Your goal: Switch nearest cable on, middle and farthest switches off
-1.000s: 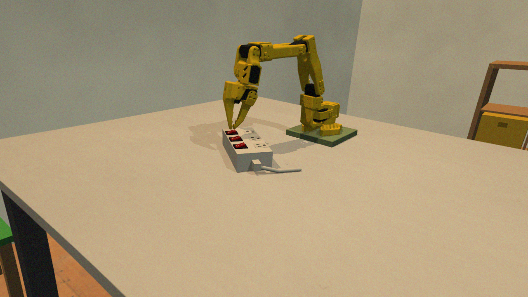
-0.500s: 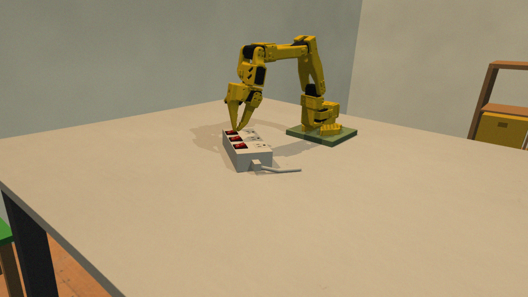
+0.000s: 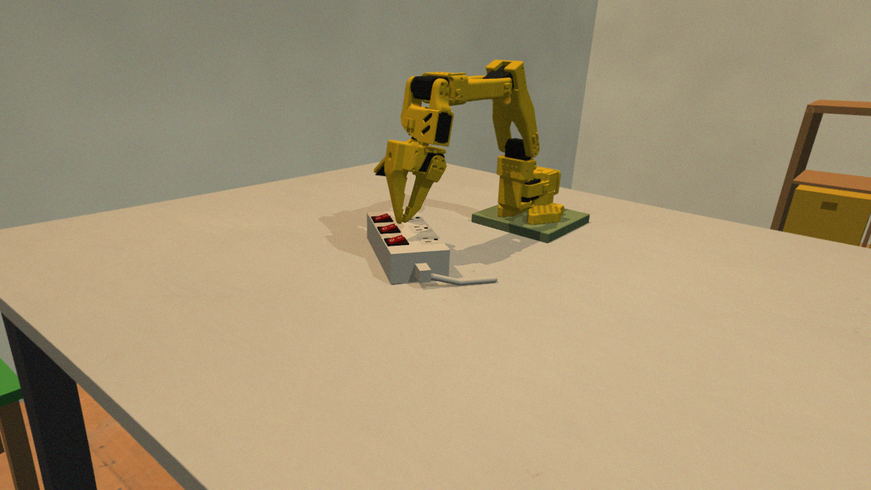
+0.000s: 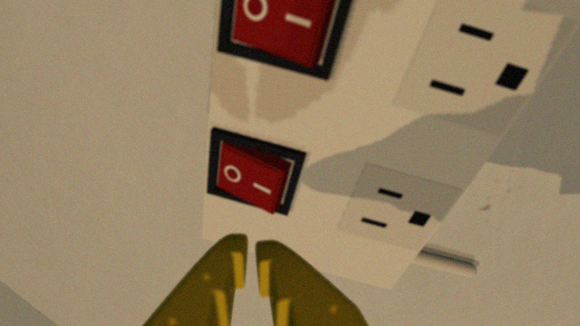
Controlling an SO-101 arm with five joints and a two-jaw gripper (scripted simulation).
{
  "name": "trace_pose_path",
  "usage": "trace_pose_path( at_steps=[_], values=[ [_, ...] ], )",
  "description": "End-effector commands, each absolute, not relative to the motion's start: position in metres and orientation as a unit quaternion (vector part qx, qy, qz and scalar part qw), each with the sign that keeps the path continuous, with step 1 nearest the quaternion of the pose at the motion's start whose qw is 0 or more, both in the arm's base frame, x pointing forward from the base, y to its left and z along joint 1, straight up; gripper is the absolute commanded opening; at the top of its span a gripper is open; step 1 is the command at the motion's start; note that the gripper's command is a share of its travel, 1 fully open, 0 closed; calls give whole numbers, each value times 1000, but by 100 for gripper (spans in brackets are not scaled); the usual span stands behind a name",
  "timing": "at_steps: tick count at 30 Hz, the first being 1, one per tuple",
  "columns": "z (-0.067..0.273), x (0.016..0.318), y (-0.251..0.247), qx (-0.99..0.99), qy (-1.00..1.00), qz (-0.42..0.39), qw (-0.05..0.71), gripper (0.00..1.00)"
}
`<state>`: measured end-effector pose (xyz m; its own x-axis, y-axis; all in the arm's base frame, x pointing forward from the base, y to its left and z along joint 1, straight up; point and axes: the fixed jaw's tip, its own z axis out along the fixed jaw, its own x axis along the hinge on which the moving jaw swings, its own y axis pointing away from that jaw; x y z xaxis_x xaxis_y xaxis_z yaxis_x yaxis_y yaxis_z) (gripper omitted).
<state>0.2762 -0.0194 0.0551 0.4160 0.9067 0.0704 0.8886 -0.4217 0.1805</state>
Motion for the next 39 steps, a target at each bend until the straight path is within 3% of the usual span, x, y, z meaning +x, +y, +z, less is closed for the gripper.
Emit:
trace_pose_path(
  at_steps=[1, 39],
  values=[
    [52, 275, -16, 835, 543, 71, 51, 0],
    [44, 273, -16, 835, 543, 71, 51, 0]
  ],
)
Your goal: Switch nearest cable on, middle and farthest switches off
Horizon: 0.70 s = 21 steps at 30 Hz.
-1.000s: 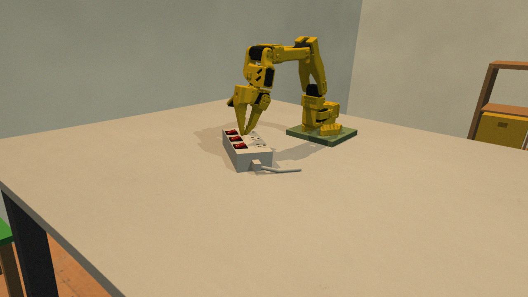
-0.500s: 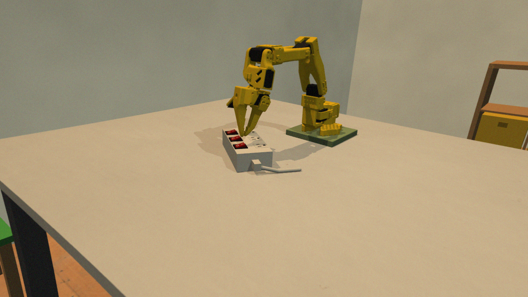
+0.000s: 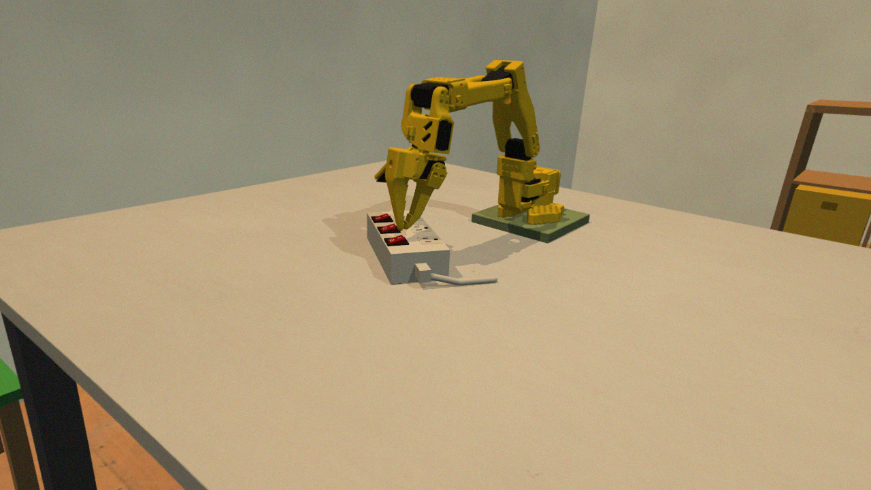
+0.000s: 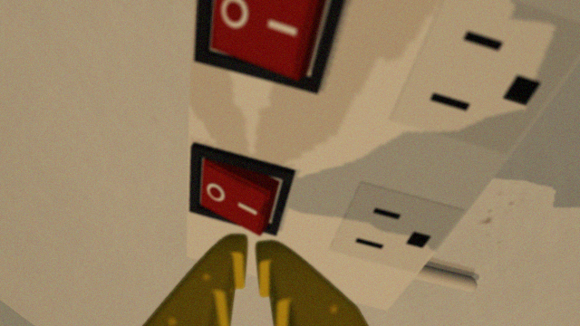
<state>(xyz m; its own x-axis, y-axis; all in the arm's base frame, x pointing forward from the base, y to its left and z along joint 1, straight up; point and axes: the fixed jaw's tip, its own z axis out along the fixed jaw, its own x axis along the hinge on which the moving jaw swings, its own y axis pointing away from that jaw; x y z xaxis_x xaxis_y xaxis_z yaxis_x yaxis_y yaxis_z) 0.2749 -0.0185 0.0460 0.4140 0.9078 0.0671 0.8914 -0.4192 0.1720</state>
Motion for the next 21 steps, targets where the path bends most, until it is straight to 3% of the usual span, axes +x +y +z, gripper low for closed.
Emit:
trace_pose_path(
  at_steps=[1, 21],
  values=[
    [44, 273, -16, 835, 543, 71, 51, 0],
    [47, 274, -16, 835, 543, 71, 51, 0]
  ],
)
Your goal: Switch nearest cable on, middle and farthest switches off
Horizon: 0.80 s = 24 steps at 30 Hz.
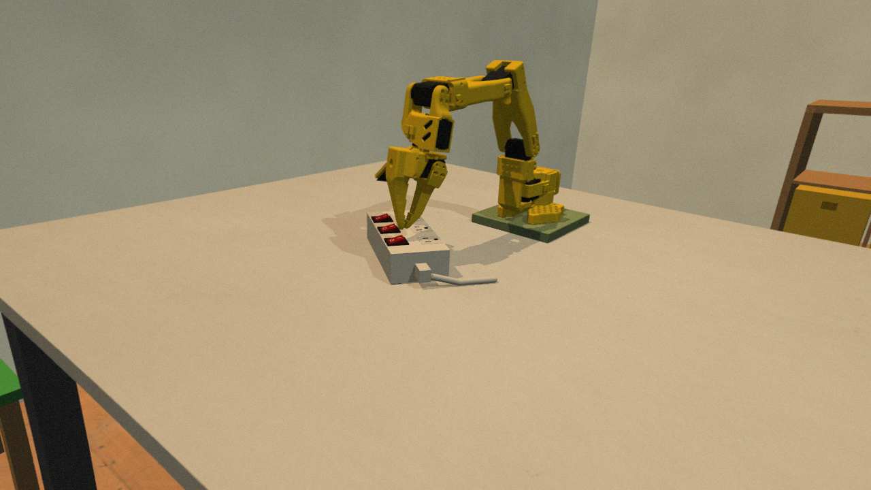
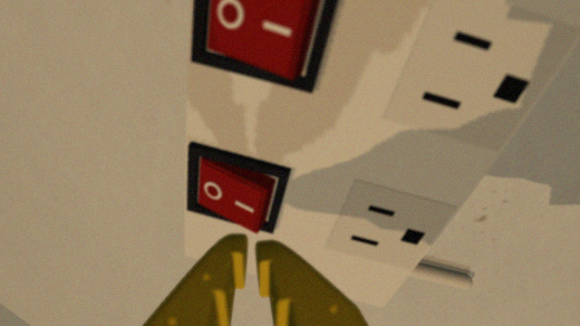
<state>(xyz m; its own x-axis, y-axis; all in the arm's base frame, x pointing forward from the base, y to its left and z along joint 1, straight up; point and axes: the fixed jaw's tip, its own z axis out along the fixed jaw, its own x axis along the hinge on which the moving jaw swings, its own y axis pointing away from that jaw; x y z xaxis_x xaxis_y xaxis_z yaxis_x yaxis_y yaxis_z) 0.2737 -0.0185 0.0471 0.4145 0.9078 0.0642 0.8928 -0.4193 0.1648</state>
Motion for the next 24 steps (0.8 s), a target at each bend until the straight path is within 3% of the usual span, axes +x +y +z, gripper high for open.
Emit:
trace_pose_path(
  at_steps=[1, 24],
  values=[
    [47, 274, -16, 835, 543, 71, 51, 0],
    [40, 274, -16, 835, 543, 71, 51, 0]
  ],
)
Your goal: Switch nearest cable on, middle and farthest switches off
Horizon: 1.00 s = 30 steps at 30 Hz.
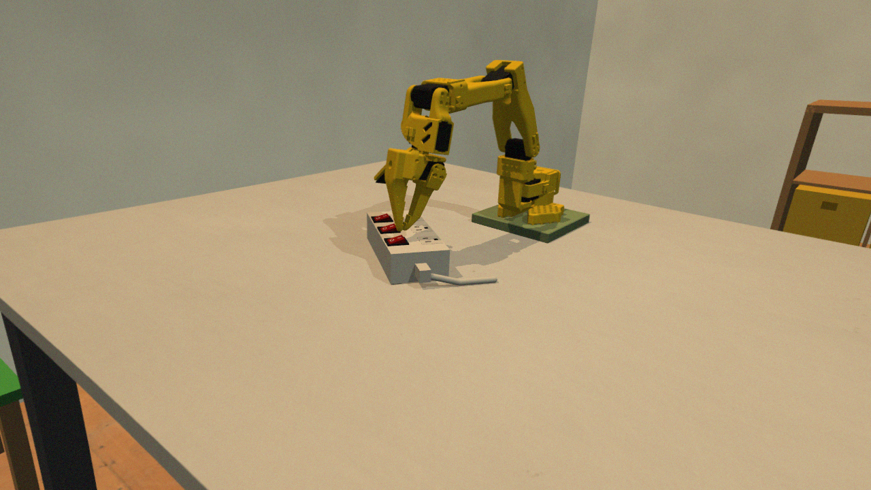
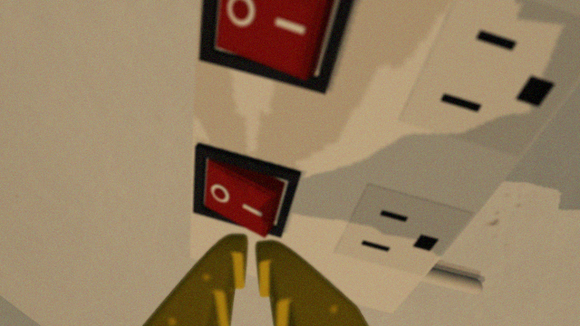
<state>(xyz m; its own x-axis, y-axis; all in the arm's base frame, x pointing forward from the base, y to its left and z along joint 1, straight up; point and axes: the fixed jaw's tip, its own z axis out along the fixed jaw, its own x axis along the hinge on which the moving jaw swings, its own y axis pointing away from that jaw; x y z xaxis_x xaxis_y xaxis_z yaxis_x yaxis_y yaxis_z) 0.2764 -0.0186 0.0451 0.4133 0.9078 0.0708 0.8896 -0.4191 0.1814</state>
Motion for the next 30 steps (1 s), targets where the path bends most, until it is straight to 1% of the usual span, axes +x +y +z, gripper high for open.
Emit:
trace_pose_path(
  at_steps=[1, 30],
  values=[
    [40, 274, -16, 835, 543, 71, 51, 0],
    [38, 273, -16, 835, 543, 71, 51, 0]
  ],
)
